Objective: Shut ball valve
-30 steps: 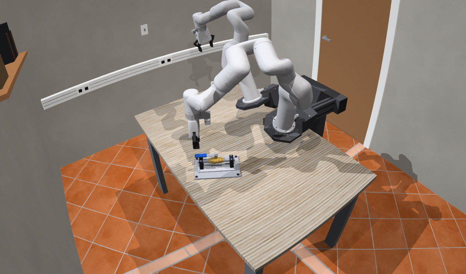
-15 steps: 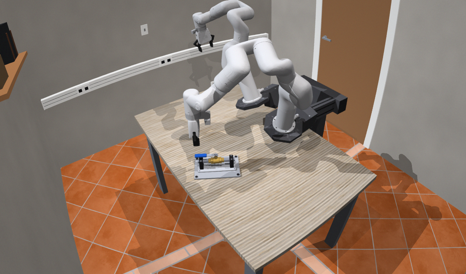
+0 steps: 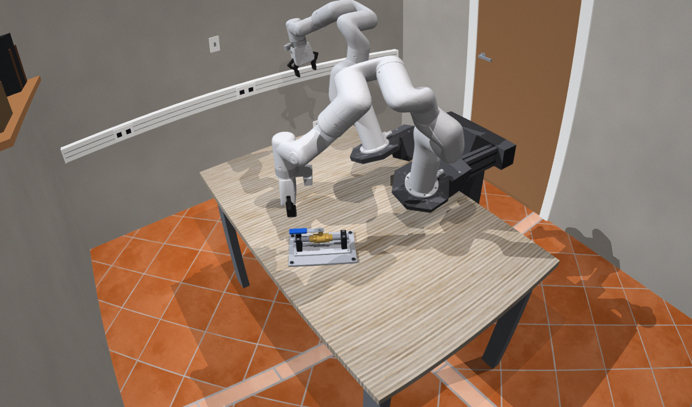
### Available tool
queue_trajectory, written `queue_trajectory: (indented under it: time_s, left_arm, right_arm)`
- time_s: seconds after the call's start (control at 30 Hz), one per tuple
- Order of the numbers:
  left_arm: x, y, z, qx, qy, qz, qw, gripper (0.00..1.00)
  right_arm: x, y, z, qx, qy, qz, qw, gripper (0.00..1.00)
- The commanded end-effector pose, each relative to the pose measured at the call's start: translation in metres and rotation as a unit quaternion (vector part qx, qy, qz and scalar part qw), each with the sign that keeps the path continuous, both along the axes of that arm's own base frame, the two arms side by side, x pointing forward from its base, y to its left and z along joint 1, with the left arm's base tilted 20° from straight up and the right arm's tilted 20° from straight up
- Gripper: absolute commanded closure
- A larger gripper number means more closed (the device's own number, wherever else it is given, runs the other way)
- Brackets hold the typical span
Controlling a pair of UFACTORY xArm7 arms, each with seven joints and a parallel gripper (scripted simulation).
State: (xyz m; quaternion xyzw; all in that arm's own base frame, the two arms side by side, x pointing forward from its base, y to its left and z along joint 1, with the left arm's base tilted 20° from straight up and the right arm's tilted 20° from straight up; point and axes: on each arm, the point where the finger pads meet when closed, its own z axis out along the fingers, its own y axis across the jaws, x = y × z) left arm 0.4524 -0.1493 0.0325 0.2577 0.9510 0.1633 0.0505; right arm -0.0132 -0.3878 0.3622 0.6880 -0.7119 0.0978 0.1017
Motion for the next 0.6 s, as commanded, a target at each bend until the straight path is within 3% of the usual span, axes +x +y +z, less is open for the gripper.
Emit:
queue_trajectory:
  time_s: [0.0, 0.27, 0.3, 0.57]
  left_arm:
    - [0.0009, -0.0015, 0.0014, -0.001, -0.002, -0.001, 1.0, 1.0]
    - [0.0009, -0.0015, 0.0014, -0.001, -0.002, -0.001, 1.0, 1.0]
    - [0.0009, -0.0015, 0.0014, -0.001, -0.002, -0.001, 1.0, 0.31]
    - [0.0009, -0.0015, 0.0014, -0.001, -0.002, -0.001, 1.0, 0.31]
  right_arm:
    - [-0.0002, -0.0005, 0.0017, -0.002, 0.0, 0.0, 1.0, 0.0]
    - [-0.0002, -0.0005, 0.0017, -0.002, 0.0, 0.0, 1.0, 0.0]
    - [-0.0002, -0.0005, 0.0017, -0.002, 0.0, 0.0, 1.0, 0.0]
    - [-0.0002, -0.0005, 0.0017, -0.002, 0.0, 0.0, 1.0, 0.0]
